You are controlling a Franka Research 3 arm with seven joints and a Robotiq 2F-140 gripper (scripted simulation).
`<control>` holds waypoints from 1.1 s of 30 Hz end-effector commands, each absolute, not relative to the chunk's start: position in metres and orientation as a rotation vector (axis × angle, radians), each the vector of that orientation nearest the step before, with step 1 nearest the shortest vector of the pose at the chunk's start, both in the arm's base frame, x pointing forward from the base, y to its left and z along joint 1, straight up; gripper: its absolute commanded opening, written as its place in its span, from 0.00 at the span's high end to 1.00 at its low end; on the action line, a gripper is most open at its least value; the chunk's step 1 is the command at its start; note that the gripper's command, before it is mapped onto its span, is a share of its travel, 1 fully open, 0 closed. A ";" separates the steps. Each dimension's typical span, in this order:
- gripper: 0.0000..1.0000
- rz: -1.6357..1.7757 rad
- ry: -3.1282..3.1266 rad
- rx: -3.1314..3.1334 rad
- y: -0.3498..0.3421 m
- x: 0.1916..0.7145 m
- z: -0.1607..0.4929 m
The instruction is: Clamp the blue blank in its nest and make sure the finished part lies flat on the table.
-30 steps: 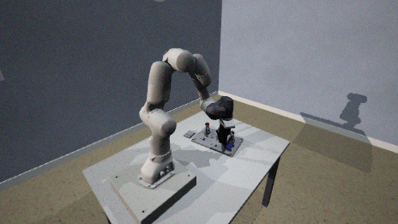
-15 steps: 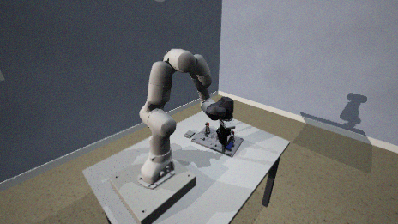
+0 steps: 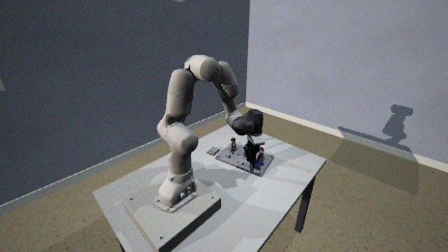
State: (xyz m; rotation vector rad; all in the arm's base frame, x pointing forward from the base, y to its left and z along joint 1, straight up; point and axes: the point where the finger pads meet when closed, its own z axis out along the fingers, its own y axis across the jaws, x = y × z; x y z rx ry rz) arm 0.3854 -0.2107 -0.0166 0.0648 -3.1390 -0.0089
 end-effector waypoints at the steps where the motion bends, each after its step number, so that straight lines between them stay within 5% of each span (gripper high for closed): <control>1: 1.00 -0.008 -3.141 0.072 -0.212 0.386 -0.017; 33: 1.00 -0.008 -3.141 0.072 -0.211 0.394 -0.017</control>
